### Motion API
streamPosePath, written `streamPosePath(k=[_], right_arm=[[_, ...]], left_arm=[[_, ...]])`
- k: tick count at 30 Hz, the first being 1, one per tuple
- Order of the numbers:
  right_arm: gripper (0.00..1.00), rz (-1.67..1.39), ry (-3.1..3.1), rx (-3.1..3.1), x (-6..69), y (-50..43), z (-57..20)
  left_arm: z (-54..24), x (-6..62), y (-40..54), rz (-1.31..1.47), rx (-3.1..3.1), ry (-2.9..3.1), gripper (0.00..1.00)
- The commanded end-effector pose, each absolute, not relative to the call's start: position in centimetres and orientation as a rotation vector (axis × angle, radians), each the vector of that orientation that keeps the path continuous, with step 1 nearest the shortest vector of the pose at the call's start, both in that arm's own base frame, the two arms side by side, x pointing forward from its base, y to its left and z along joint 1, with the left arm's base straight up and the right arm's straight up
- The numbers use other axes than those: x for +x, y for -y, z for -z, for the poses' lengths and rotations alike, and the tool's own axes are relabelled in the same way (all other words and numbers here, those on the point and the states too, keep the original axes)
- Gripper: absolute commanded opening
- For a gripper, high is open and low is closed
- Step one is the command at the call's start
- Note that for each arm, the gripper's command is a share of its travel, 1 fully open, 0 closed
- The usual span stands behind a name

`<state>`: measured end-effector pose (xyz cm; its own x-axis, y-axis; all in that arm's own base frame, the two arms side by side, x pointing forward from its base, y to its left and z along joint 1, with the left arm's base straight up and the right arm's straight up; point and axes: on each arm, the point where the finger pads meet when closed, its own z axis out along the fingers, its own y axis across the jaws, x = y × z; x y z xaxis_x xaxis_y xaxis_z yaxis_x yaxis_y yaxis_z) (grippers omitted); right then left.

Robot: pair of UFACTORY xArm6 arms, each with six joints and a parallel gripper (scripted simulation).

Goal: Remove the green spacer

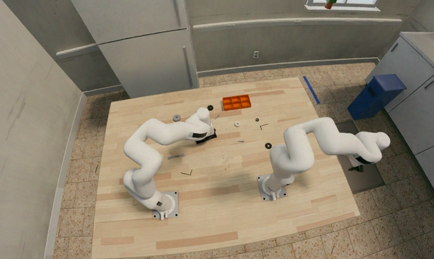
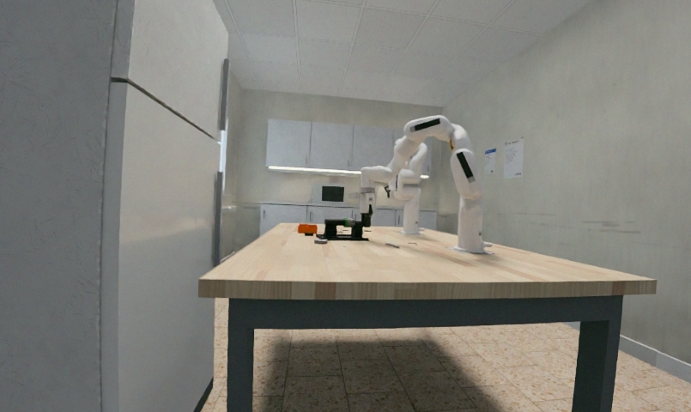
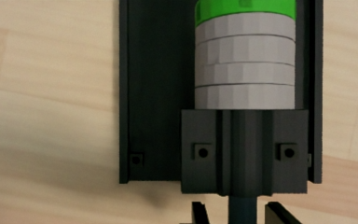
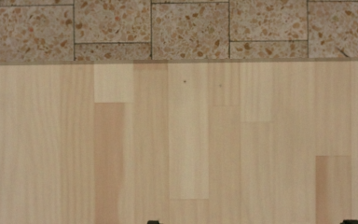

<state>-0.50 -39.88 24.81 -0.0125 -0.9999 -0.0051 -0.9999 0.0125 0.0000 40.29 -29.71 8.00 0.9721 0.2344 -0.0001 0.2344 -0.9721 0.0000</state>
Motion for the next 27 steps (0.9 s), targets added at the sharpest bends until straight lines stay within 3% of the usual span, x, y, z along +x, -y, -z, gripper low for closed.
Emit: streamPosePath(k=[1, 4, 5, 27], right_arm=[[1.00, 0.000, -2.235, -2.208, -0.50, 40.00, -25.00], [1.00, 0.000, -2.235, -2.208, -0.50, 40.00, -25.00], [1.00, 0.000, -2.235, -2.208, -0.50, 40.00, -25.00], [1.00, 0.000, -2.235, -2.208, -0.50, 40.00, -25.00]], left_arm=[[-8.15, 40.39, 29.79, 0.004, -3.122, 0.371, 0.39], [-8.15, 40.39, 29.79, 0.004, -3.122, 0.371, 0.39], [-8.15, 40.39, 29.79, 0.004, -3.122, 0.371, 0.00], [-8.15, 40.39, 29.79, 0.004, -3.122, 0.371, 0.00]])
